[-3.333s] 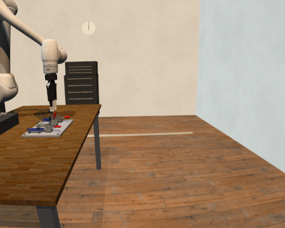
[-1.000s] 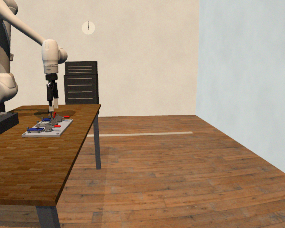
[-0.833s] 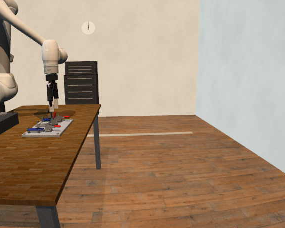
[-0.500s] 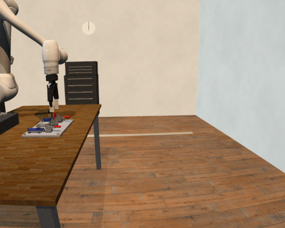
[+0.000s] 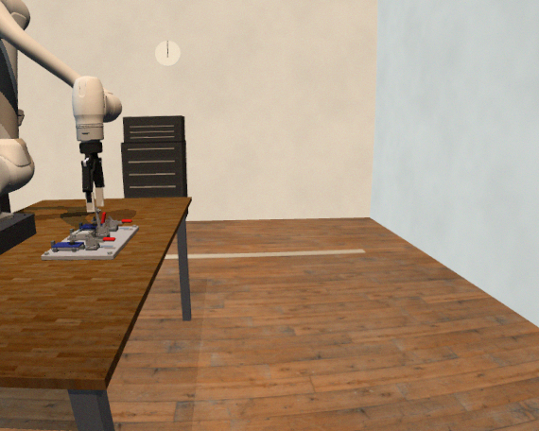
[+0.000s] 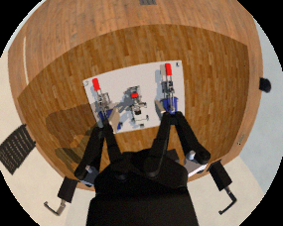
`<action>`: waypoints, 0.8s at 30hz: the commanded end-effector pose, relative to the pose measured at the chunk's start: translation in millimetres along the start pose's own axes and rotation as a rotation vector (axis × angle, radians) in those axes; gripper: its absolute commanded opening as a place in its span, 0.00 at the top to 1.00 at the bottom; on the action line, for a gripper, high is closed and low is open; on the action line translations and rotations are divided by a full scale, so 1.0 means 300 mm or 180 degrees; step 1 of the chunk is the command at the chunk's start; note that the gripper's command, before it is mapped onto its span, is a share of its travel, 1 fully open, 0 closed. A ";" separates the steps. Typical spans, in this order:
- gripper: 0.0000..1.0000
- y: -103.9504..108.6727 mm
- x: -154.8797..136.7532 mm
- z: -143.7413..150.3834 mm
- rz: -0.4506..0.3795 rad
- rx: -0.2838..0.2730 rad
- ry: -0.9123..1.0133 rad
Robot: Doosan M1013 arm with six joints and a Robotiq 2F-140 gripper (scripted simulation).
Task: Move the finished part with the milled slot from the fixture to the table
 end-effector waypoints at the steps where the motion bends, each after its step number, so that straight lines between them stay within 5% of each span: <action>1: 0.42 -0.004 -0.046 0.007 -0.0001 0.0011 0.0000; 24: 0.42 -0.004 -0.175 0.032 -0.0001 0.0011 0.0000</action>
Point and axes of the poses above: the point where the finger pads meet when closed, its own y axis back along the fingers, its own z axis across the jaws, x = y × z, the point moved 1 cm from there along y, back along the fingers, and after that the axes turned 11 degrees about -y, right-handed, at the moved point
